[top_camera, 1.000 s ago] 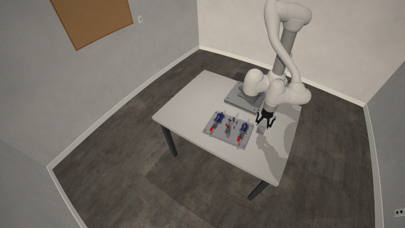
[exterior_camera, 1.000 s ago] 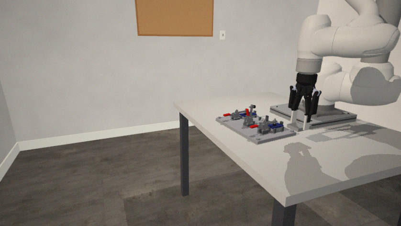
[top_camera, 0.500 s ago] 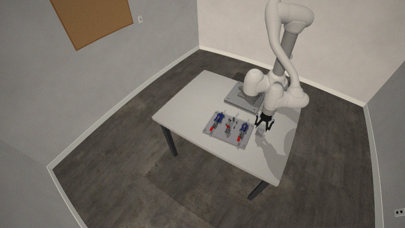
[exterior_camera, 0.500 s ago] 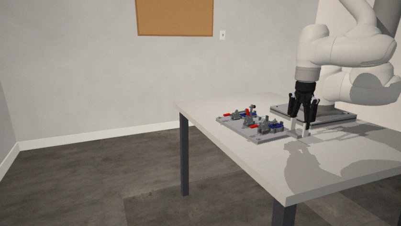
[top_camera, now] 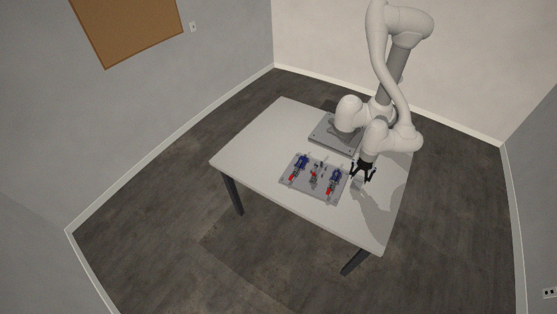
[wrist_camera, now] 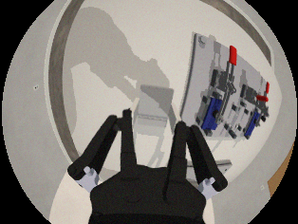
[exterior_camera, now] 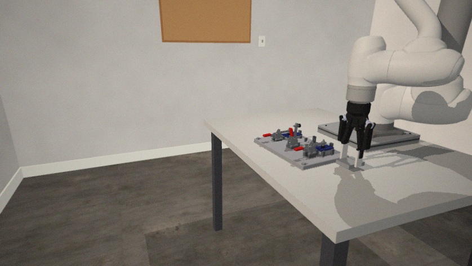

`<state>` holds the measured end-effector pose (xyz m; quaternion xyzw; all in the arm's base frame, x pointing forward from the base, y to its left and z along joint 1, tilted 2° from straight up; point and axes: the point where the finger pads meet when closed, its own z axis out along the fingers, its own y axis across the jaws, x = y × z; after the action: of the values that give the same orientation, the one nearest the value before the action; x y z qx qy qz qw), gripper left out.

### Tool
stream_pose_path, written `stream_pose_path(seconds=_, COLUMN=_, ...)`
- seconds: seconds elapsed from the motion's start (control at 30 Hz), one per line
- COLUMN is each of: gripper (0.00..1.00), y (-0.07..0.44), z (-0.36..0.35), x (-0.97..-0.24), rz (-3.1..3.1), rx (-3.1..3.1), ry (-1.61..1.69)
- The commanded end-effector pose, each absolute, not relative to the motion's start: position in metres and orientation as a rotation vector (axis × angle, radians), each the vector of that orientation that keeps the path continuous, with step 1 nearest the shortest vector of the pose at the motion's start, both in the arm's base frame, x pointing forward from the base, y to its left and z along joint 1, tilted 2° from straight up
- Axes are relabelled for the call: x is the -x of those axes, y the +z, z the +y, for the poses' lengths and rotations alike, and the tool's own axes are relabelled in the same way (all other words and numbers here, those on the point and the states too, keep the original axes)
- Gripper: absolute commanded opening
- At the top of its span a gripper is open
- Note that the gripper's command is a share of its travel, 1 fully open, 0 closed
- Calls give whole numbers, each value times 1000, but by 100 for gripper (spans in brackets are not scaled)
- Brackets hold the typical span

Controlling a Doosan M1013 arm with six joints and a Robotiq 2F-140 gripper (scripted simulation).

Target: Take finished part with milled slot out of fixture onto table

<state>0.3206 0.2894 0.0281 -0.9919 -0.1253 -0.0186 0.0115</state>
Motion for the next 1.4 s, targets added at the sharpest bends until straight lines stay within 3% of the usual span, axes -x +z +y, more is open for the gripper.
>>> stream_pose_path(seconds=0.0, gripper=0, y=23, z=288, x=-319, rz=-395, rx=3097, ry=-55)
stream_pose_path(seconds=1.37, gripper=0, y=19, z=286, x=-315, rz=-394, rx=3099, ry=-46)
